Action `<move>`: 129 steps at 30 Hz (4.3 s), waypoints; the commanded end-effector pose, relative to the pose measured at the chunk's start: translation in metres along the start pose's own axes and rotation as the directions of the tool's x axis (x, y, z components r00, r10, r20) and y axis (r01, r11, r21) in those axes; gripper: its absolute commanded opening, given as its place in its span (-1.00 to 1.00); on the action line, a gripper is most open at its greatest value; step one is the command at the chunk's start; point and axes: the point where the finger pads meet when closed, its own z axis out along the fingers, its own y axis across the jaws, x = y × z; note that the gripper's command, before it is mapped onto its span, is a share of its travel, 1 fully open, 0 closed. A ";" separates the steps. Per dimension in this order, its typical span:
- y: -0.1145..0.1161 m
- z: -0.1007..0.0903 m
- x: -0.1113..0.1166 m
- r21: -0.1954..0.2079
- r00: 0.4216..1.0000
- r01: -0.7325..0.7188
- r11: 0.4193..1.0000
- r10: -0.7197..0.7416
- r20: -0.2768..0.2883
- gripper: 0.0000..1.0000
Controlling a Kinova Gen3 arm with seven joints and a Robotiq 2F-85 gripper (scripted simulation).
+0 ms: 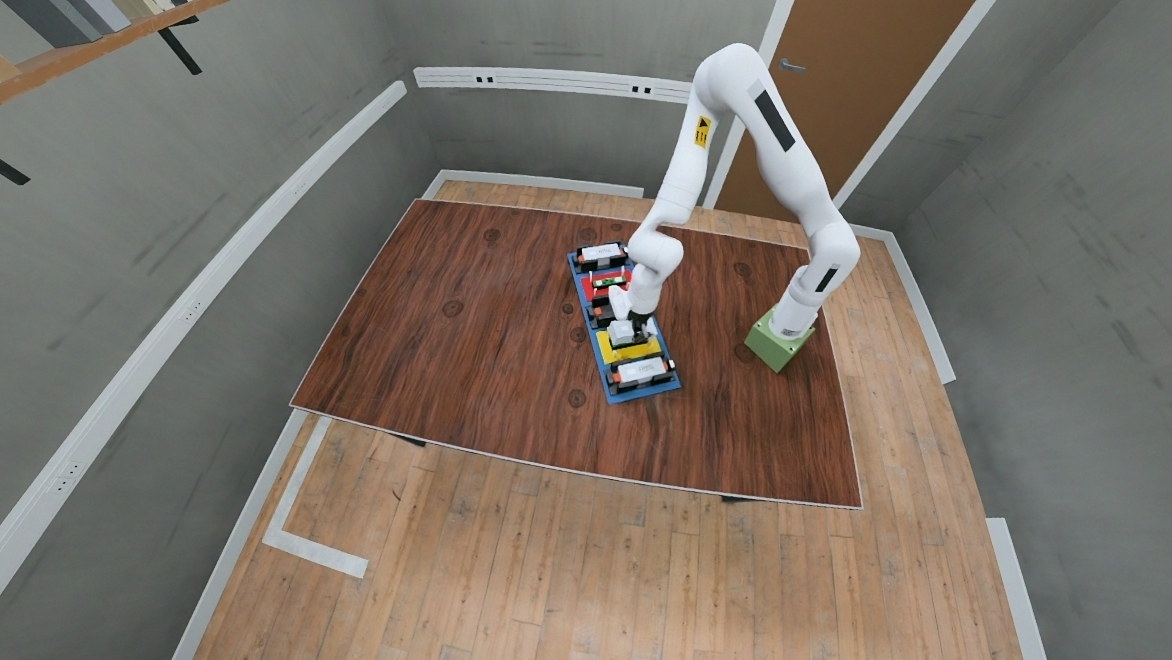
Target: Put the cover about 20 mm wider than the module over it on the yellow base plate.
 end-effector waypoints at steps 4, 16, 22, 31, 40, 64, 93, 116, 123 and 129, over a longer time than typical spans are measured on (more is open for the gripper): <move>0.000 0.002 0.001 0.000 1.000 0.000 1.000 0.000 -0.002 -1.00; 0.000 0.006 0.001 0.000 1.000 0.000 1.000 0.000 -0.002 -1.00; 0.000 0.012 0.001 0.000 1.000 0.000 1.000 0.000 -0.002 -1.00; 0.000 0.014 0.001 0.000 1.000 0.000 1.000 0.000 -0.002 -1.00; 0.000 0.021 0.001 0.000 1.000 0.000 1.000 0.000 -0.002 -1.00; 0.000 0.029 0.001 0.000 1.000 0.000 1.000 0.000 -0.002 -1.00; 0.000 0.040 0.002 0.000 1.000 0.000 1.000 0.000 -0.002 -1.00; 0.000 0.042 0.005 0.000 1.000 0.000 1.000 0.000 -0.002 -1.00; 0.000 0.042 0.005 0.000 1.000 0.000 1.000 0.000 -0.002 -1.00; 0.000 0.042 0.004 0.000 1.000 0.000 1.000 0.000 -0.002 -1.00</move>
